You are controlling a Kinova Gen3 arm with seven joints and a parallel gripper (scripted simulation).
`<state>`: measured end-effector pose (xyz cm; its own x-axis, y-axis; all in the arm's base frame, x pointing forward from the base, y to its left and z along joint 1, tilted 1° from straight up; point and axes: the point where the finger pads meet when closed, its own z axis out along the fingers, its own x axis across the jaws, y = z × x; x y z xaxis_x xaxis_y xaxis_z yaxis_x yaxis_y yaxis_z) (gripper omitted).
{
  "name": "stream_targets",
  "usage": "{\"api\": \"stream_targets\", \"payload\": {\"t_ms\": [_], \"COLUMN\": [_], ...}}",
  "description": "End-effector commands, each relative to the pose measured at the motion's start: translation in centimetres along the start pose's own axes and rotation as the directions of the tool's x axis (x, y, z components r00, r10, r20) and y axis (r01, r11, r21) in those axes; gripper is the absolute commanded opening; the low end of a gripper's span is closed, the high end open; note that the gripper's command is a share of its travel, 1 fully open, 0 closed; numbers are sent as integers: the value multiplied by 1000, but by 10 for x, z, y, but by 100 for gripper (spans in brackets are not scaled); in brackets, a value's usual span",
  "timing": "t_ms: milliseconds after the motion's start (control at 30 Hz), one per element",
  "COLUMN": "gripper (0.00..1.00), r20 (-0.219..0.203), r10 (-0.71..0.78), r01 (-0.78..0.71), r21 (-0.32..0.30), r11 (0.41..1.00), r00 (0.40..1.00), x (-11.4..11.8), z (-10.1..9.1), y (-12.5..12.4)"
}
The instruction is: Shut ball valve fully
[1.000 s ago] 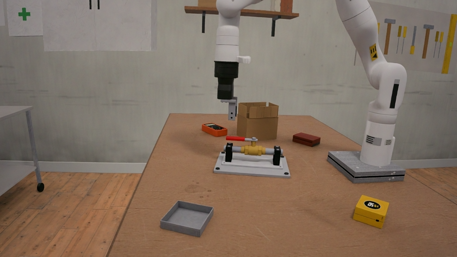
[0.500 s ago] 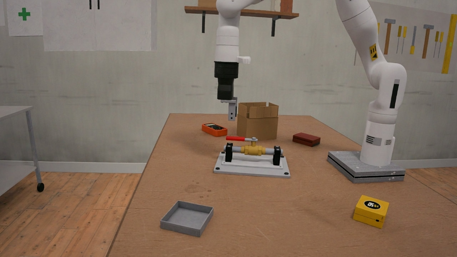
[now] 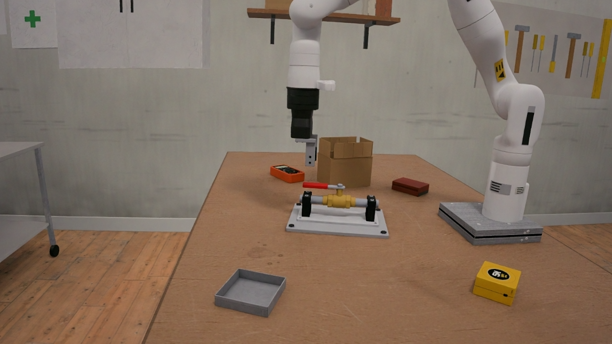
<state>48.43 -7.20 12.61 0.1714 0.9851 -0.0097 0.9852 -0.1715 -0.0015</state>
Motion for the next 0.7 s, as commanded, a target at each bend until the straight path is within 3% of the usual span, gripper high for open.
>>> {"api": "stream_targets", "payload": {"t_ms": [0,667], "gripper": [100,100], "r20": [0,0], "r10": [0,0], "r01": [0,0], "r21": [-2,-2], "r11": [1000,1000], "r00": [1000,1000], "x": [0,0], "z": [3,33], "y": [0,1]}}
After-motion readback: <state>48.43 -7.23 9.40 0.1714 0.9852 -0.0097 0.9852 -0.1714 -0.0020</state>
